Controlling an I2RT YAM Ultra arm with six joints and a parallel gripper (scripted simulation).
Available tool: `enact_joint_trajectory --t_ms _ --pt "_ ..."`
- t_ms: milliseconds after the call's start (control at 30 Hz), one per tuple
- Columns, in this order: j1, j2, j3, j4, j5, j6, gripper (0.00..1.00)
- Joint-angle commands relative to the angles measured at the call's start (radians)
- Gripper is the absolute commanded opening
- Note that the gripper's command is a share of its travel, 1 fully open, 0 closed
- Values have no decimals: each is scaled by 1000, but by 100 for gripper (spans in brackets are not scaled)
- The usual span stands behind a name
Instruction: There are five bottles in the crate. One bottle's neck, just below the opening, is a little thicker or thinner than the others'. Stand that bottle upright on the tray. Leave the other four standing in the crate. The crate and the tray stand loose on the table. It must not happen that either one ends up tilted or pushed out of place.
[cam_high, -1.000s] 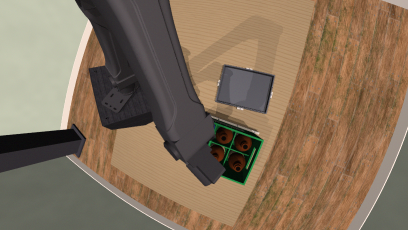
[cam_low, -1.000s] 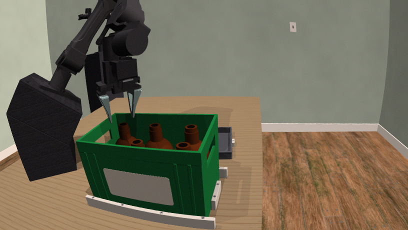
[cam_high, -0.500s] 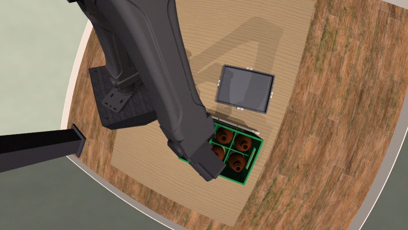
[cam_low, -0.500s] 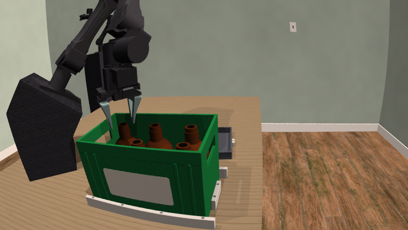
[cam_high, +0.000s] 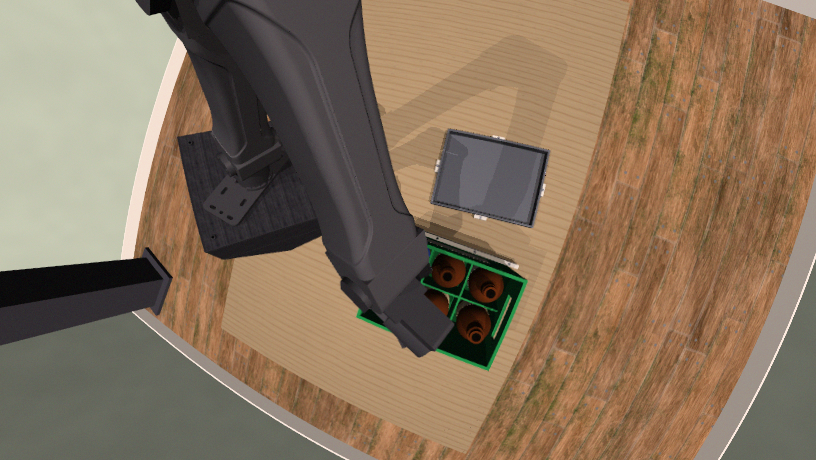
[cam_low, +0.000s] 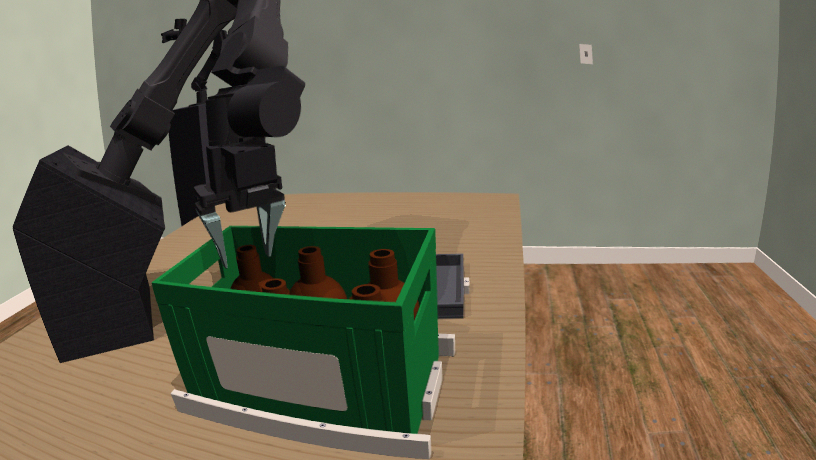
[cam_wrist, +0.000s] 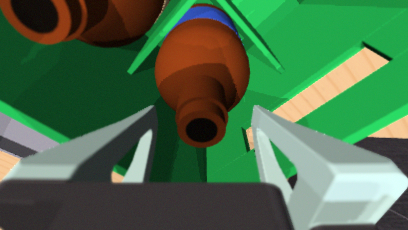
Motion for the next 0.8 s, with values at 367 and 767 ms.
enact_joint_trajectory --t_ms 367,767 --pt "-1 17 -13 44 11 23 61" --pt "-2 17 -13 45 11 23 61"
